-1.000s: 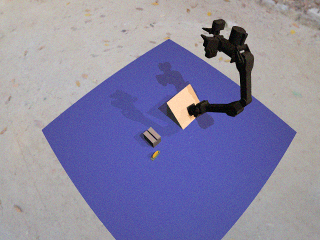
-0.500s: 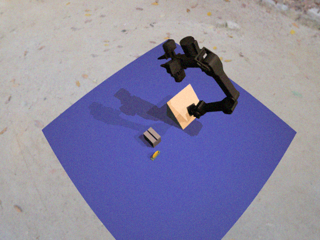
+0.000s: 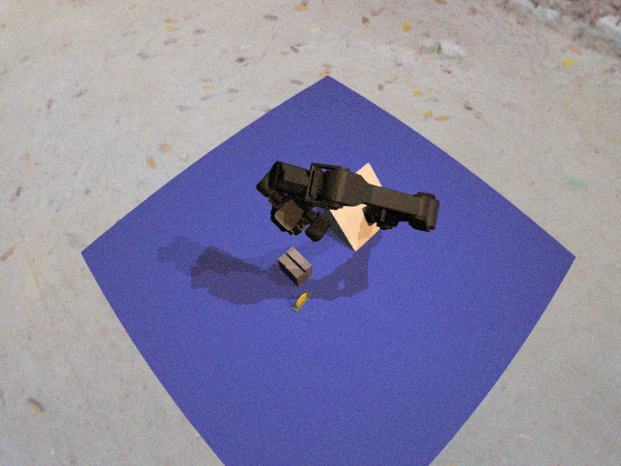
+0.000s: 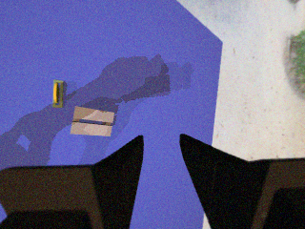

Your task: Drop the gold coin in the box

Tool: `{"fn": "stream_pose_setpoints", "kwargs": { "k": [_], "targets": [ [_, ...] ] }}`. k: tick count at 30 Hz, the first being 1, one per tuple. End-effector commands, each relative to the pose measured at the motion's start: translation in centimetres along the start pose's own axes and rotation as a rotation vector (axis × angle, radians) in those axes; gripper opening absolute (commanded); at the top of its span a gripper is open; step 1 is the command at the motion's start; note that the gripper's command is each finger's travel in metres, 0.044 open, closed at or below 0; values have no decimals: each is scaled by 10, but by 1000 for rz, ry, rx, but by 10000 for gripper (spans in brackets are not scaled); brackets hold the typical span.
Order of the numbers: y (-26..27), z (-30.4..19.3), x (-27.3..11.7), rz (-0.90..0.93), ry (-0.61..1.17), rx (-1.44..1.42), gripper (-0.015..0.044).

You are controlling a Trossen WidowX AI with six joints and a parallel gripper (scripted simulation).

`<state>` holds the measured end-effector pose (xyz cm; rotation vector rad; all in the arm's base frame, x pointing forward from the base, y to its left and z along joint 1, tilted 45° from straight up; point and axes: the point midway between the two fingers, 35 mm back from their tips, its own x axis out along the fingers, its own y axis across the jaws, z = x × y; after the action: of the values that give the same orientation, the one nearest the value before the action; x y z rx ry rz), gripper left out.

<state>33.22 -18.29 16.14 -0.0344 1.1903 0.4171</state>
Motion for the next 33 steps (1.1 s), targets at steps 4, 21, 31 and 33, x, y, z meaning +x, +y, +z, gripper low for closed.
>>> {"fn": "stream_pose_setpoints", "kwargs": {
  "k": [4,21,31,33],
  "targets": [
    [50,25,43,179,58,33,161],
    [175,57,120,550,248,142,161],
    [196,48,154,552,247,142,161],
    [197,48,156,552,247,142,161]
  ]
}}
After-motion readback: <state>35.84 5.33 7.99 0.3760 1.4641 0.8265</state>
